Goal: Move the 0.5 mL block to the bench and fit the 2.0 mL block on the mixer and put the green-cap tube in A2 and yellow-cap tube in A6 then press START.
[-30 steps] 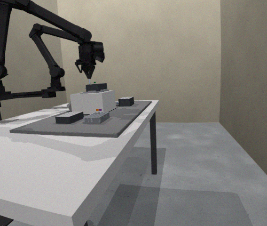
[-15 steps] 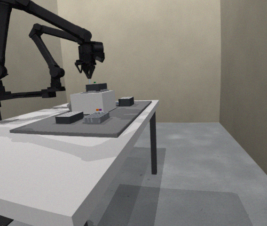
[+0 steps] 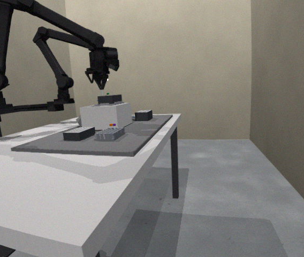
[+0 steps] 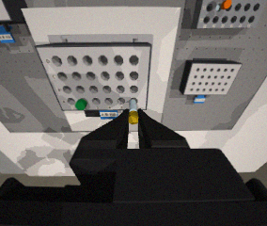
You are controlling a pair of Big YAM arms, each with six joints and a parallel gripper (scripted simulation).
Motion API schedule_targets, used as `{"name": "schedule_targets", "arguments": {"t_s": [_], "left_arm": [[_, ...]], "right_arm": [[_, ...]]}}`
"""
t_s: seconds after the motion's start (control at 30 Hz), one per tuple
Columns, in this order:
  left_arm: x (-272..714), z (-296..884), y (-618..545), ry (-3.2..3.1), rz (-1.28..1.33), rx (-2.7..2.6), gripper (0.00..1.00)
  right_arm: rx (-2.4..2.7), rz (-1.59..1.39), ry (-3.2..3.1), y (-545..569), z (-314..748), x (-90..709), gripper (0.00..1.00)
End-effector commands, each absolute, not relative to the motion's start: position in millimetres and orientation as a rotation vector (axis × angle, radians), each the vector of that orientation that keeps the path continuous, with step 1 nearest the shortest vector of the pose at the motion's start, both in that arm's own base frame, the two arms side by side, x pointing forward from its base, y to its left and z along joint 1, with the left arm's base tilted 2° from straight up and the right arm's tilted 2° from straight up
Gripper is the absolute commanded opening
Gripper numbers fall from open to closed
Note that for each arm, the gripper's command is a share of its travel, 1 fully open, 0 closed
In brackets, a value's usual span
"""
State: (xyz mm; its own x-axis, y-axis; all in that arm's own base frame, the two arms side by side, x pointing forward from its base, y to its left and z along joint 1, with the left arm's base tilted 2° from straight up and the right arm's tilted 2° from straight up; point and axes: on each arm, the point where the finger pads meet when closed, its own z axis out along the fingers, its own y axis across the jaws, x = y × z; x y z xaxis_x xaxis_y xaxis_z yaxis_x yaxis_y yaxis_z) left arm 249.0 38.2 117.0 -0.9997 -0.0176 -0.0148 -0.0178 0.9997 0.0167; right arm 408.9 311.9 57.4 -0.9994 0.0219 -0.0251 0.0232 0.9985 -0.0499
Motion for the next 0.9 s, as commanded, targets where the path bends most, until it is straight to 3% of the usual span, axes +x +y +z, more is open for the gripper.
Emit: {"name": "schedule_targets", "arguments": {"t_s": [0.0,0.87], "left_arm": [[273,144,42,3.053,0.037,-0.041,1.00],[259,129,40,3.093,0.028,-0.042,1.00]], "right_arm": [[0.018,-0.094,3.128,315,41,409,0.09],[0.017,-0.100,3.132,313,33,408,0.09]]}}
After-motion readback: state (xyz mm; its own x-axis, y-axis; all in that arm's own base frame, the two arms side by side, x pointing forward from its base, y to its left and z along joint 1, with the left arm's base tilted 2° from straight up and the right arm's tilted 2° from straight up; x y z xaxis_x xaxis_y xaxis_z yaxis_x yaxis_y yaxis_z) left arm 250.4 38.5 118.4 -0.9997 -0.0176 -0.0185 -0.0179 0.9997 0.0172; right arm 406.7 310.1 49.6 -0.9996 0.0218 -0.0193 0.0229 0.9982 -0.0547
